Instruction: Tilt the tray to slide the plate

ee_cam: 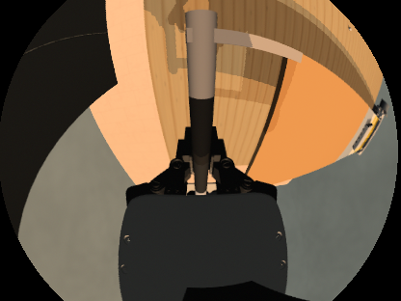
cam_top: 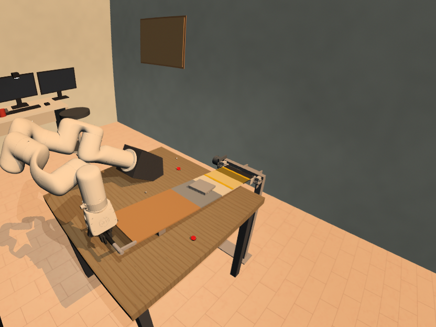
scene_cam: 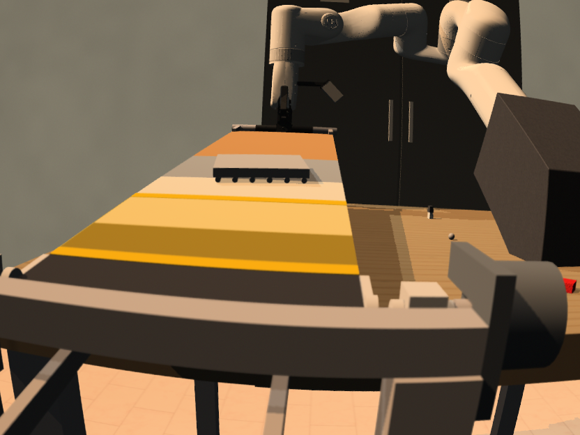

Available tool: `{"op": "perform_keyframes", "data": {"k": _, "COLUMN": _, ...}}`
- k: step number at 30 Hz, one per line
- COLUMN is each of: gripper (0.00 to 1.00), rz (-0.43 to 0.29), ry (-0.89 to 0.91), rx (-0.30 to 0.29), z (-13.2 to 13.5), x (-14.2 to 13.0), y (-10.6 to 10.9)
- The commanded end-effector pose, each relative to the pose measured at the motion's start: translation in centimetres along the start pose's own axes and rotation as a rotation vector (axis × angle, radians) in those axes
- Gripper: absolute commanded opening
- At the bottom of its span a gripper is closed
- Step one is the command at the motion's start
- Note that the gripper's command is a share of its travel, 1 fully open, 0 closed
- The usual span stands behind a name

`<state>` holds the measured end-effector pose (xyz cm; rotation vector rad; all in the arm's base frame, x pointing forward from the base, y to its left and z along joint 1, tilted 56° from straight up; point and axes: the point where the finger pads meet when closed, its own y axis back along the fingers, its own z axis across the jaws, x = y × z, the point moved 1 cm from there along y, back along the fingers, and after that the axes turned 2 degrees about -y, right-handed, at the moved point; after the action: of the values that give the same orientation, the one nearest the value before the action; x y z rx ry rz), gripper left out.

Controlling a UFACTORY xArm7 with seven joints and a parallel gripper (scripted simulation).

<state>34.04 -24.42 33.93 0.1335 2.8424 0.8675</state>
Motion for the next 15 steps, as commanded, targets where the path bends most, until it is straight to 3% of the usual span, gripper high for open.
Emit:
{"op": "perform_keyframes", "data": {"k": 1, "gripper": 0.00, "rz": -0.003, "ry": 0.000, "rx": 0.002, "z": -0.13, "x": -0.20, "y": -1.02}}
{"op": "perform_keyframes", "data": {"k": 15, "gripper": 0.00, "rz": -0.003, "ry": 0.000, "rx": 0.002, "z": -0.11, "x": -0.20, "y": -0.80}}
